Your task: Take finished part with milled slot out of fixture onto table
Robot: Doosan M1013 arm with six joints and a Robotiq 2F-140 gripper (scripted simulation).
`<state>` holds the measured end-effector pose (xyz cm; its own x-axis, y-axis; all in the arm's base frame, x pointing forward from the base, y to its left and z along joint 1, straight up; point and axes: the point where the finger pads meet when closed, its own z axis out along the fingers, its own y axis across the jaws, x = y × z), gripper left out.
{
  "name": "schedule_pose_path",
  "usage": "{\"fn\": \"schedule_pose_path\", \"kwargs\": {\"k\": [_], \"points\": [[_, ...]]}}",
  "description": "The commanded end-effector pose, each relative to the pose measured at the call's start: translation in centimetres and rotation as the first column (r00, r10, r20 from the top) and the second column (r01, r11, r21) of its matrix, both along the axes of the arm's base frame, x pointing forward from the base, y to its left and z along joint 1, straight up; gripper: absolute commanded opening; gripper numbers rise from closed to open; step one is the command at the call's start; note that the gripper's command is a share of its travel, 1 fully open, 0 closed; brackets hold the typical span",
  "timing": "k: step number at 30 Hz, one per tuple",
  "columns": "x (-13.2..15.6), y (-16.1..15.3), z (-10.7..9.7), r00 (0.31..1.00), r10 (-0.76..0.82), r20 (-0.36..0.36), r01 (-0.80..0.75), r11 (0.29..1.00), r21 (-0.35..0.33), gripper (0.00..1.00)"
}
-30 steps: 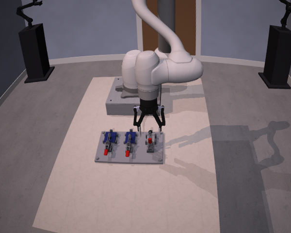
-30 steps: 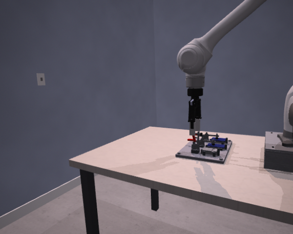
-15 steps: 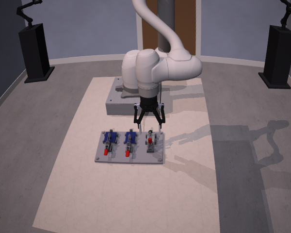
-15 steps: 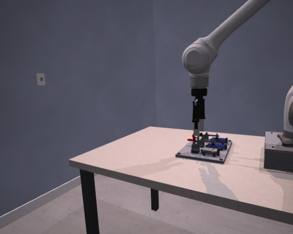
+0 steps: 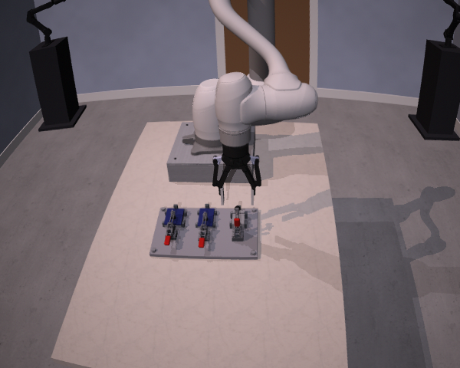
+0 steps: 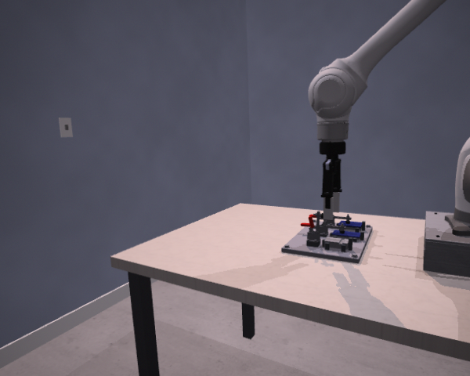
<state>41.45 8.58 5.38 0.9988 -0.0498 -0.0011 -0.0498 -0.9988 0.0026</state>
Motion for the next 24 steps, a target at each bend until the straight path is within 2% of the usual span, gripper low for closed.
{"fn": "schedule_pose_path", "kwargs": {"k": [1, 24], "points": [[-0.89, 0.05, 0.03, 1.000, 0.000, 0.000, 0.000, 1.000, 0.000, 0.58], [-1.80, 0.10, -0.26, 1.000, 0.000, 0.000, 0.000, 1.000, 0.000, 0.58]]}}
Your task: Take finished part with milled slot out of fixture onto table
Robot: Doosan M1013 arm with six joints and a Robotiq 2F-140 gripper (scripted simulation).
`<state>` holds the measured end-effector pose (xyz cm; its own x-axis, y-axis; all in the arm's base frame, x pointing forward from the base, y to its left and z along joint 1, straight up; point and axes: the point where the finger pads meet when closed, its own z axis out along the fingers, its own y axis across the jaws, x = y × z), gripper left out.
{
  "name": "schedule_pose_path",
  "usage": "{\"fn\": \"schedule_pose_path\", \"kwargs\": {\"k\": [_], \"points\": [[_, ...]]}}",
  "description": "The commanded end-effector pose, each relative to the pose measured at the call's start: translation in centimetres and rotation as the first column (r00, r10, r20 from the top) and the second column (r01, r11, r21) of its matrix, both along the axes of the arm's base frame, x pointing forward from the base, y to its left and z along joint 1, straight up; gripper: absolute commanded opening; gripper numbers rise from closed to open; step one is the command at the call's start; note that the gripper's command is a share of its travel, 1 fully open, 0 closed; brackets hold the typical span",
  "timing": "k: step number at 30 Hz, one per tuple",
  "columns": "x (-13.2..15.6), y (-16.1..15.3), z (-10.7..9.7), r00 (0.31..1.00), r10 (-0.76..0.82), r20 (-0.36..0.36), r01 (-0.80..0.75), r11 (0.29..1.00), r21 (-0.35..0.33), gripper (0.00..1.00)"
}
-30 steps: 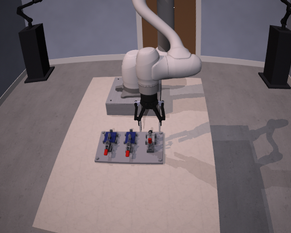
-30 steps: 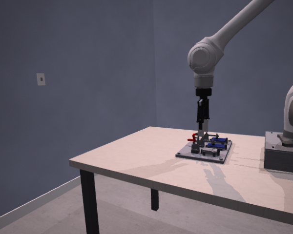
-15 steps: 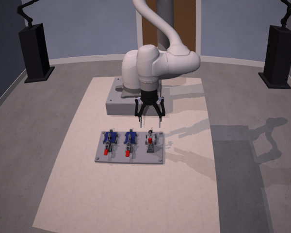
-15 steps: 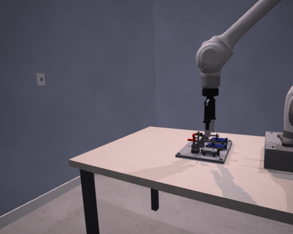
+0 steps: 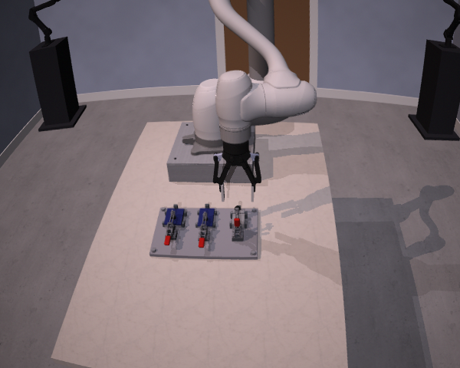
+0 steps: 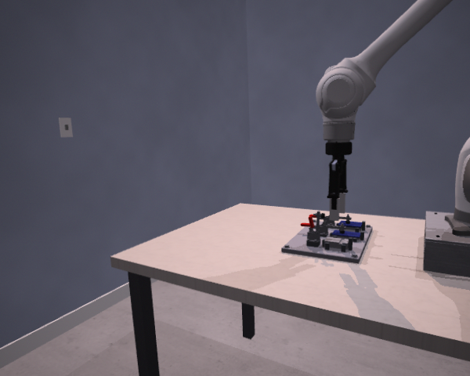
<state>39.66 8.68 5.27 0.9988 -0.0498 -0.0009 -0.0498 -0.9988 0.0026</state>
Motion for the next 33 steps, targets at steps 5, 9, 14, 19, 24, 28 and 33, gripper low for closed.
{"fn": "schedule_pose_path", "kwargs": {"k": [5, 9, 14, 19, 24, 28, 33], "points": [[0.0, 0.0, -1.0, 1.000, 0.000, 0.000, 0.000, 1.000, 0.000, 0.58], [0.0, 0.0, -1.9, 1.000, 0.000, 0.000, 0.000, 1.000, 0.000, 0.58], [0.0, 0.0, -3.0, 1.000, 0.000, 0.000, 0.000, 1.000, 0.000, 0.58], [0.0, 0.0, -3.9, 1.000, 0.000, 0.000, 0.000, 1.000, 0.000, 0.58], [0.0, 0.0, -4.6, 1.000, 0.000, 0.000, 0.000, 1.000, 0.000, 0.58], [0.0, 0.0, -4.8, 1.000, 0.000, 0.000, 0.000, 1.000, 0.000, 0.58], [0.0, 0.0, -4.9, 1.000, 0.000, 0.000, 0.000, 1.000, 0.000, 0.58]]}}
